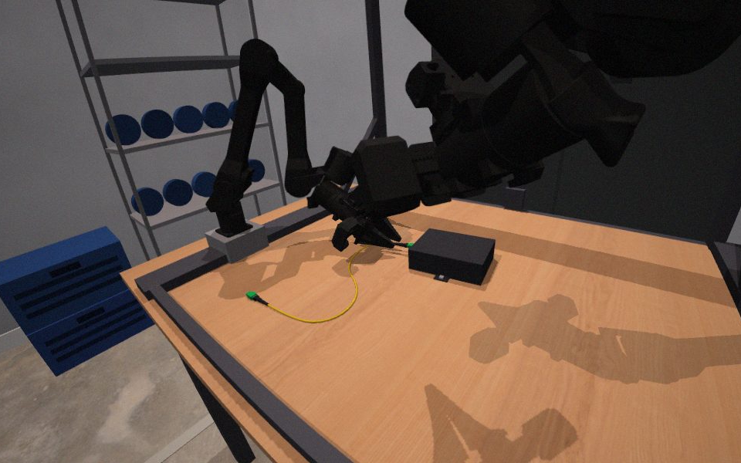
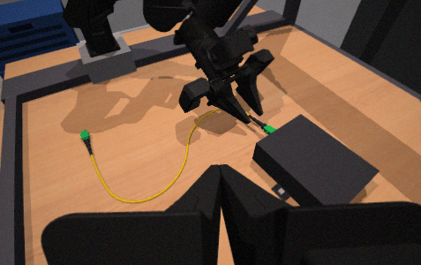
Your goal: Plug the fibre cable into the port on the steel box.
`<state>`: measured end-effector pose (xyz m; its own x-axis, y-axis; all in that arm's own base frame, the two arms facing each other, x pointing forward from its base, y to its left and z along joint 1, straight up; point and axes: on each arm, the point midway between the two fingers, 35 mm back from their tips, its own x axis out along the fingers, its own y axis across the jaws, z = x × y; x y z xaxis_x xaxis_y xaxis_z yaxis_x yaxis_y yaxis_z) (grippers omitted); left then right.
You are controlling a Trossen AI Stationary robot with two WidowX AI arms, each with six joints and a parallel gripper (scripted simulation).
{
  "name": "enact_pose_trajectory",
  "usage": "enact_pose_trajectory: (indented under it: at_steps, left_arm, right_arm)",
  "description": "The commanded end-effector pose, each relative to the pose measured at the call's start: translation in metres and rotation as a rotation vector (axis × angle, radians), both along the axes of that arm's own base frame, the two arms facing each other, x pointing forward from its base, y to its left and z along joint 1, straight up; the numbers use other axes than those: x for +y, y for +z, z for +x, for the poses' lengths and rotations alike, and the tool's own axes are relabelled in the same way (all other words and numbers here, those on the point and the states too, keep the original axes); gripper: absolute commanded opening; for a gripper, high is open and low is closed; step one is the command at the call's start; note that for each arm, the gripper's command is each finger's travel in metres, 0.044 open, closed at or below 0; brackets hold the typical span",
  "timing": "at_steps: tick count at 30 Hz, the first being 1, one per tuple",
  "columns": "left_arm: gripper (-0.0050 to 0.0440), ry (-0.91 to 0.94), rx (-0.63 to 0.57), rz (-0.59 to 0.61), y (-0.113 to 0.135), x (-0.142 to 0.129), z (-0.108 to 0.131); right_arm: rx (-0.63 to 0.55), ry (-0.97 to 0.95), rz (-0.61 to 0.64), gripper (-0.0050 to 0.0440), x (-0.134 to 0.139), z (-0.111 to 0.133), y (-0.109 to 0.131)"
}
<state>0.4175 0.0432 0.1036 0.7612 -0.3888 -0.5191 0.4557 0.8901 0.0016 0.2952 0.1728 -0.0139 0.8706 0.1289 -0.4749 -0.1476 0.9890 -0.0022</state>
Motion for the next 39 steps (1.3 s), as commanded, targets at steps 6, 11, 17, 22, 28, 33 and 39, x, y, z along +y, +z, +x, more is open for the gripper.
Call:
enact_pose_trajectory:
  at_steps: [6,11,17,22,28,33,39]
  left_arm:
    - [-0.005,0.0,-0.022,0.007,0.0088,0.0012,0.0023]
    - [-0.005,0.0,-0.022,0.007,0.0088,0.0012,0.0023]
    - [-0.005,0.0,-0.022,0.007,0.0088,0.0012,0.0023]
    - [-0.005,0.0,-0.022,0.007,0.0088,0.0012,0.0023]
    - [-0.005,0.0,-0.022,0.007,0.0088,0.0012,0.0023]
    - [-0.005,0.0,-0.022,0.007,0.0088,0.0012,0.0023]
    - [-0.005,0.0,-0.022,0.007,0.0088,0.0012,0.0023]
  right_arm:
    - [-0.012,0.004,0.013,0.0136,0.0048,0.013,-0.0013]
    - [-0.008,0.005,0.012,0.0096,0.0046,0.0114,-0.0023]
    - [-0.014,0.002,0.015,0.0056,0.0042,0.0113,0.0003]
    - [-0.014,0.002,0.015,0.0016,0.0042,0.0113,0.0003]
    - [-0.014,0.002,0.015,0.0003,0.0042,0.0113,0.0003]
    - [-0.014,0.002,0.015,0.0,0.0042,0.0113,0.0003]
    - [-0.025,0.004,0.026,-0.0003,0.0065,0.0149,0.006]
